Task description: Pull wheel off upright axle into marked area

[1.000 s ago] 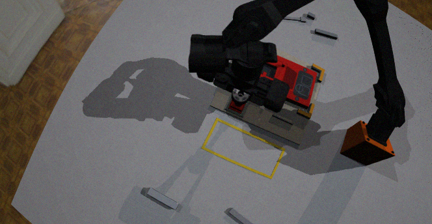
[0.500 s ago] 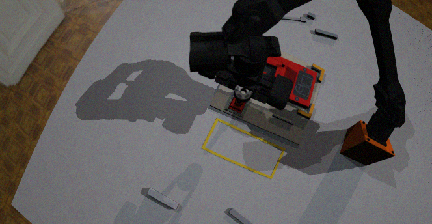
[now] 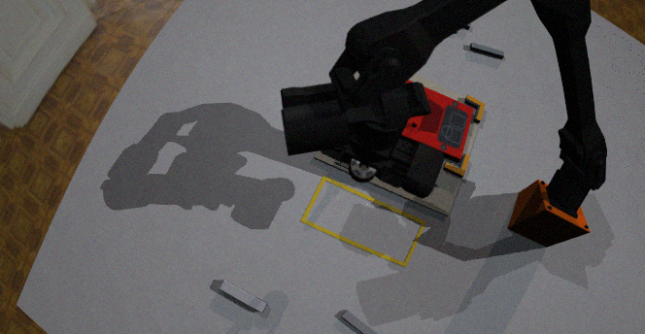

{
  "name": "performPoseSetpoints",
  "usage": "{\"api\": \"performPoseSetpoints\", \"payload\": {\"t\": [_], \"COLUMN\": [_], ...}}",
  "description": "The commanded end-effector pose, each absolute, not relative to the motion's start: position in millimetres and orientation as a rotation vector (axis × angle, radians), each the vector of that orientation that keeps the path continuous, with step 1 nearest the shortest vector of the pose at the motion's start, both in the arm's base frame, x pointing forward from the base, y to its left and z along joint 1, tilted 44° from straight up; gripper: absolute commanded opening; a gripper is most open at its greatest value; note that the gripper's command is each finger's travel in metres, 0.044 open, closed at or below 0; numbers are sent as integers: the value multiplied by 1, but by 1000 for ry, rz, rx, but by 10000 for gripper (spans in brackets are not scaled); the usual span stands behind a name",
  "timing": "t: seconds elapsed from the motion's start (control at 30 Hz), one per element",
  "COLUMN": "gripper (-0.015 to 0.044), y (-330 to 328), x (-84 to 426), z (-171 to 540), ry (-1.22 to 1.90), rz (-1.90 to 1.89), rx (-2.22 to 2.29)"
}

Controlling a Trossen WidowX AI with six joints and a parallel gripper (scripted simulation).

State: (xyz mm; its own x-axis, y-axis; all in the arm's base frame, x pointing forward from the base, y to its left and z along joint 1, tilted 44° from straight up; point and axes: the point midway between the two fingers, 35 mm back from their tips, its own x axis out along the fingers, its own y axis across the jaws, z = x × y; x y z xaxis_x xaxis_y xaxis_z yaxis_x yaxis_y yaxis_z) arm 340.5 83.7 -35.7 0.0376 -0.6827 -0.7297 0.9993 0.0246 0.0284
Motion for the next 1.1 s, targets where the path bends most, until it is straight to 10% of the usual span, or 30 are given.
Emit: {"api": "performPoseSetpoints", "payload": {"t": [0.0,1.07], "gripper": [0,0], "y": [99,62], "x": [323,307], "z": [-53,-131], "ry": [629,623], "rz": [-1449,-1451], "rx": [643,645]}}
